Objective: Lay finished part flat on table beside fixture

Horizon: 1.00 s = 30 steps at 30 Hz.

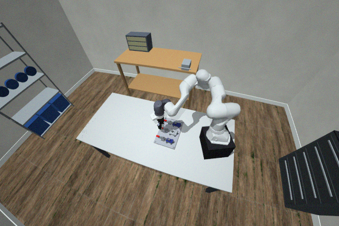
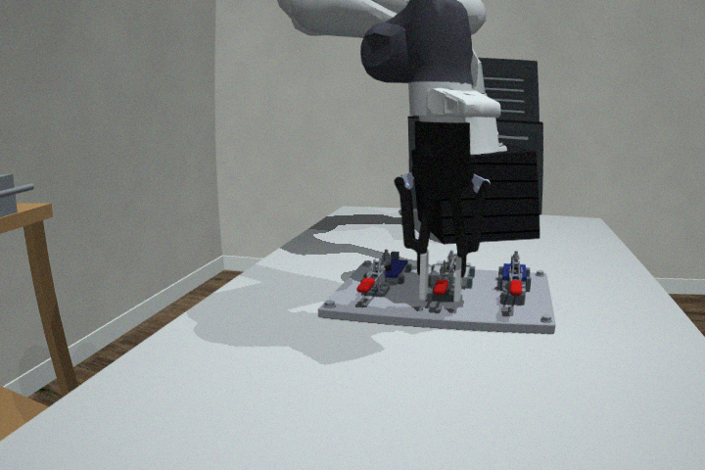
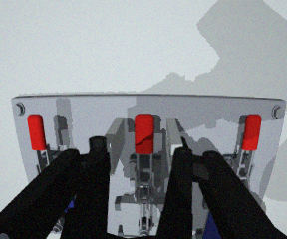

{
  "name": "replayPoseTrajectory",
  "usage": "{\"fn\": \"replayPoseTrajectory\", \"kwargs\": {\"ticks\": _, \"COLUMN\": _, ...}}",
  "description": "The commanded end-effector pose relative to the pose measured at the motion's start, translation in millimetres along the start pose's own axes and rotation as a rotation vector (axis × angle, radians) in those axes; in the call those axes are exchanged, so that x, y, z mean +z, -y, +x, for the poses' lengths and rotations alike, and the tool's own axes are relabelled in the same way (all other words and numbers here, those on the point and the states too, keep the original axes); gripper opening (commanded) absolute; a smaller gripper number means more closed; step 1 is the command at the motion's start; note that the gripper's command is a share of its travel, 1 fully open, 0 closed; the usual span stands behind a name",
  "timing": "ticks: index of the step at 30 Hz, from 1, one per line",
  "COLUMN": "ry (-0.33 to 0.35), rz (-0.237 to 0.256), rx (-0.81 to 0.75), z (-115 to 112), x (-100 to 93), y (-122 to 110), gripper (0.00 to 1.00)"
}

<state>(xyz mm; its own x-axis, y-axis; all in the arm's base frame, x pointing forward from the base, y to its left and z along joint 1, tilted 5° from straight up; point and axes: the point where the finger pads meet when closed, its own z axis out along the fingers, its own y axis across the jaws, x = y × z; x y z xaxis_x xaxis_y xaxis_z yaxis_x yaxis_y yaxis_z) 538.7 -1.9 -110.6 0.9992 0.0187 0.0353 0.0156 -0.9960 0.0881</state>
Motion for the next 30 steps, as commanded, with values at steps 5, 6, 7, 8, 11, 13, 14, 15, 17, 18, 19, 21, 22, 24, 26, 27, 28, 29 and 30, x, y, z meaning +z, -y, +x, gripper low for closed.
{"fn": "replayPoseTrajectory", "kwargs": {"ticks": 5, "ry": -0.002, "rz": 0.001, "rx": 0.004, "z": 0.5, "x": 0.6, "y": 0.4, "gripper": 0.00}}
{"fn": "replayPoseTrajectory", "kwargs": {"ticks": 6, "ry": -0.002, "rz": 0.001, "rx": 0.004, "z": 0.5, "x": 0.6, "y": 0.4, "gripper": 0.00}}
{"fn": "replayPoseTrajectory", "kwargs": {"ticks": 7, "ry": -0.002, "rz": 0.001, "rx": 0.004, "z": 0.5, "x": 0.6, "y": 0.4, "gripper": 0.00}}
{"fn": "replayPoseTrajectory", "kwargs": {"ticks": 8, "ry": -0.002, "rz": 0.001, "rx": 0.004, "z": 0.5, "x": 0.6, "y": 0.4, "gripper": 0.00}}
{"fn": "replayPoseTrajectory", "kwargs": {"ticks": 11, "ry": -0.002, "rz": 0.001, "rx": 0.004, "z": 0.5, "x": 0.6, "y": 0.4, "gripper": 0.00}}
{"fn": "replayPoseTrajectory", "kwargs": {"ticks": 13, "ry": -0.002, "rz": 0.001, "rx": 0.004, "z": 0.5, "x": 0.6, "y": 0.4, "gripper": 0.00}}
{"fn": "replayPoseTrajectory", "kwargs": {"ticks": 14, "ry": -0.002, "rz": 0.001, "rx": 0.004, "z": 0.5, "x": 0.6, "y": 0.4, "gripper": 0.00}}
{"fn": "replayPoseTrajectory", "kwargs": {"ticks": 15, "ry": -0.002, "rz": 0.001, "rx": 0.004, "z": 0.5, "x": 0.6, "y": 0.4, "gripper": 0.00}}
{"fn": "replayPoseTrajectory", "kwargs": {"ticks": 17, "ry": -0.002, "rz": 0.001, "rx": 0.004, "z": 0.5, "x": 0.6, "y": 0.4, "gripper": 0.00}}
{"fn": "replayPoseTrajectory", "kwargs": {"ticks": 18, "ry": -0.002, "rz": 0.001, "rx": 0.004, "z": 0.5, "x": 0.6, "y": 0.4, "gripper": 0.00}}
{"fn": "replayPoseTrajectory", "kwargs": {"ticks": 19, "ry": -0.002, "rz": 0.001, "rx": 0.004, "z": 0.5, "x": 0.6, "y": 0.4, "gripper": 0.00}}
{"fn": "replayPoseTrajectory", "kwargs": {"ticks": 21, "ry": -0.002, "rz": 0.001, "rx": 0.004, "z": 0.5, "x": 0.6, "y": 0.4, "gripper": 0.00}}
{"fn": "replayPoseTrajectory", "kwargs": {"ticks": 22, "ry": -0.002, "rz": 0.001, "rx": 0.004, "z": 0.5, "x": 0.6, "y": 0.4, "gripper": 0.00}}
{"fn": "replayPoseTrajectory", "kwargs": {"ticks": 24, "ry": -0.002, "rz": 0.001, "rx": 0.004, "z": 0.5, "x": 0.6, "y": 0.4, "gripper": 0.00}}
{"fn": "replayPoseTrajectory", "kwargs": {"ticks": 26, "ry": -0.002, "rz": 0.001, "rx": 0.004, "z": 0.5, "x": 0.6, "y": 0.4, "gripper": 0.00}}
{"fn": "replayPoseTrajectory", "kwargs": {"ticks": 27, "ry": -0.002, "rz": 0.001, "rx": 0.004, "z": 0.5, "x": 0.6, "y": 0.4, "gripper": 0.00}}
{"fn": "replayPoseTrajectory", "kwargs": {"ticks": 28, "ry": -0.002, "rz": 0.001, "rx": 0.004, "z": 0.5, "x": 0.6, "y": 0.4, "gripper": 0.00}}
{"fn": "replayPoseTrajectory", "kwargs": {"ticks": 29, "ry": -0.002, "rz": 0.001, "rx": 0.004, "z": 0.5, "x": 0.6, "y": 0.4, "gripper": 0.00}}
{"fn": "replayPoseTrajectory", "kwargs": {"ticks": 30, "ry": -0.002, "rz": 0.001, "rx": 0.004, "z": 0.5, "x": 0.6, "y": 0.4, "gripper": 0.00}}
